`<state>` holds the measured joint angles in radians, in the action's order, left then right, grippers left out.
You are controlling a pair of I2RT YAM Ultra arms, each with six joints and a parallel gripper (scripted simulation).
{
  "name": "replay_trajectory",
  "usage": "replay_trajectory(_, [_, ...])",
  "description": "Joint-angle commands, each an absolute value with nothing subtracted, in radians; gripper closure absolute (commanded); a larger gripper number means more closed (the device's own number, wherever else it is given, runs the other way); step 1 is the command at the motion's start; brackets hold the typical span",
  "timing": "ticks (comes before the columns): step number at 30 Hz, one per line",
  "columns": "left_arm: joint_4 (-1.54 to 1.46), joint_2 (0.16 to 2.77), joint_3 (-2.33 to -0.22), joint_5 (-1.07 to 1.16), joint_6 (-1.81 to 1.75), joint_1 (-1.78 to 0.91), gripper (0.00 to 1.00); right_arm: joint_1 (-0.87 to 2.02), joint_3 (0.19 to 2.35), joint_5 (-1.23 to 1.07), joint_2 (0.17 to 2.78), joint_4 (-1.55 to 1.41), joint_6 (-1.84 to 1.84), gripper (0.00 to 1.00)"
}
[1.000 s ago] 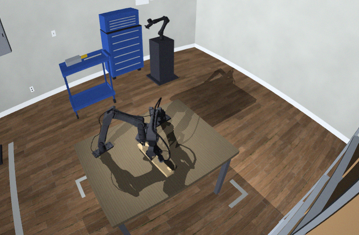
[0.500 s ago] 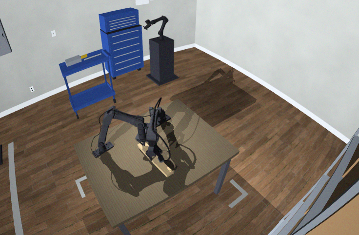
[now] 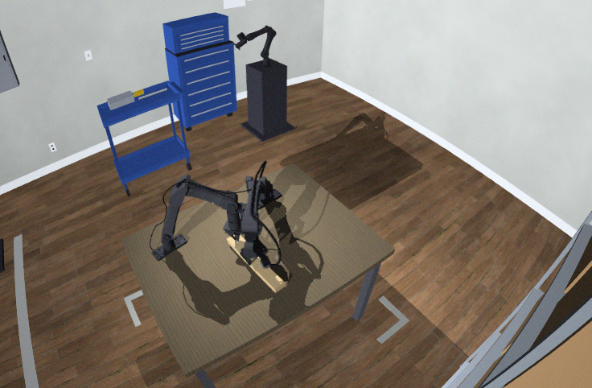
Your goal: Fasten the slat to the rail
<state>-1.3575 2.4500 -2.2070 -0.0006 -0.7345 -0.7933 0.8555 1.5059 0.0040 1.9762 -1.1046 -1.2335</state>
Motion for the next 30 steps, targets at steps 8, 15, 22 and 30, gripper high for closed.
replay_trajectory(8, [-1.357, 2.441, -2.211, 0.0, -0.735, -0.793, 0.28, 0.852, 1.51, -0.002, 1.969, -1.103, -0.885, 0.89])
replay_trajectory(15, [-1.357, 2.441, -2.211, 0.0, -0.735, -0.793, 0.28, 0.853, 1.509, -0.001, 1.969, -1.103, -0.683, 0.89])
replay_trajectory(22, [-1.357, 2.441, -2.211, 0.0, -0.735, -0.793, 0.28, 0.852, 1.509, -0.004, 1.969, -1.102, -0.413, 0.89])
replay_trajectory(30, [-1.357, 2.441, -2.211, 0.0, -0.735, -0.793, 0.28, 0.851, 1.509, -0.005, 1.968, -1.102, -0.138, 0.89])
